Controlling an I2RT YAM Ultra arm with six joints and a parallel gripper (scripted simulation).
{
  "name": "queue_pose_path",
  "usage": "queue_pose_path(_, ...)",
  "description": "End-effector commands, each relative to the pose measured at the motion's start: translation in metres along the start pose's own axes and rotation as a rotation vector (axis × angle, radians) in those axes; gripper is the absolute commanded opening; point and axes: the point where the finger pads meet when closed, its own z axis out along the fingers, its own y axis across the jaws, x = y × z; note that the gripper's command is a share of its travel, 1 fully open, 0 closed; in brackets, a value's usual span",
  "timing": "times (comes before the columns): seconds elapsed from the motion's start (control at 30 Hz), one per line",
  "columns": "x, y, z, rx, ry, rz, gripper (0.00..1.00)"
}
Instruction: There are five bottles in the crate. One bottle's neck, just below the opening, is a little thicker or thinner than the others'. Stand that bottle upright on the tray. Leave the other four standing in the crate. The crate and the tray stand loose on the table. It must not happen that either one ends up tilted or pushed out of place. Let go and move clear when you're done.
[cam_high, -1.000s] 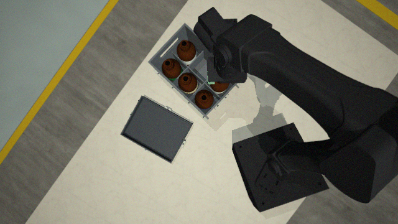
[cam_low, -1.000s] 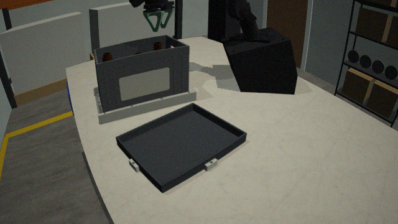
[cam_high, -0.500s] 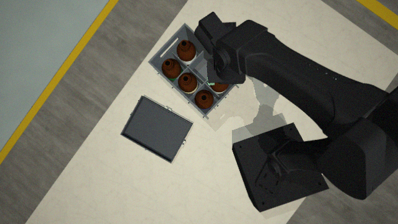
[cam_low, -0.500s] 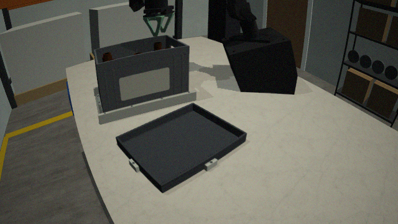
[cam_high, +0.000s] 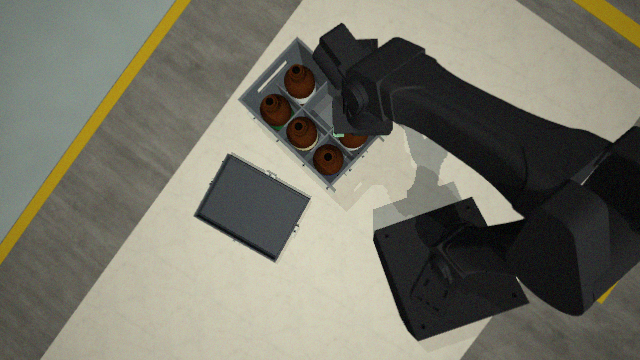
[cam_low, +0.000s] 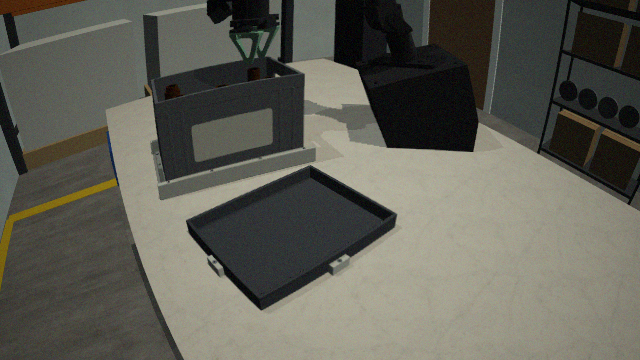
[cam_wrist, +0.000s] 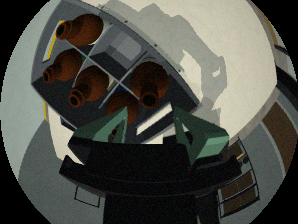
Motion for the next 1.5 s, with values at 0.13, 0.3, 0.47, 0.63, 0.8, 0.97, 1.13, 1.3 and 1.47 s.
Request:
queue_pose_path(0.13, -0.0046, -0.0002, 0.0004, -0.012, -0.024, 0.005, 0.61)
queue_pose_path(0.3, -0.0043, -0.0004, 0.0008, -0.011, -0.023, 0.005, 0.61)
queue_pose_path(0.47, -0.0043, -0.0004, 0.0008, -0.011, -0.023, 0.005, 0.61)
queue_pose_path(0.63, -0.0043, -0.0004, 0.0008, -0.011, -0.023, 0.005, 0.61)
queue_pose_path(0.8, -0.0043, -0.0004, 0.0008, -0.011, -0.023, 0.005, 0.61)
queue_pose_path(0.97, -0.0043, -0.0004, 0.0008, -0.011, -0.023, 0.005, 0.61)
queue_pose_path(1.13, -0.0043, -0.0004, 0.0008, -0.011, -0.023, 0.005, 0.61)
queue_pose_path(1.3, -0.0043, -0.0004, 0.0008, -0.011, -0.023, 0.005, 0.61)
queue_pose_path(1.47, -0.0043, -0.0004, 0.0008, -0.011, -0.023, 0.005, 0.61)
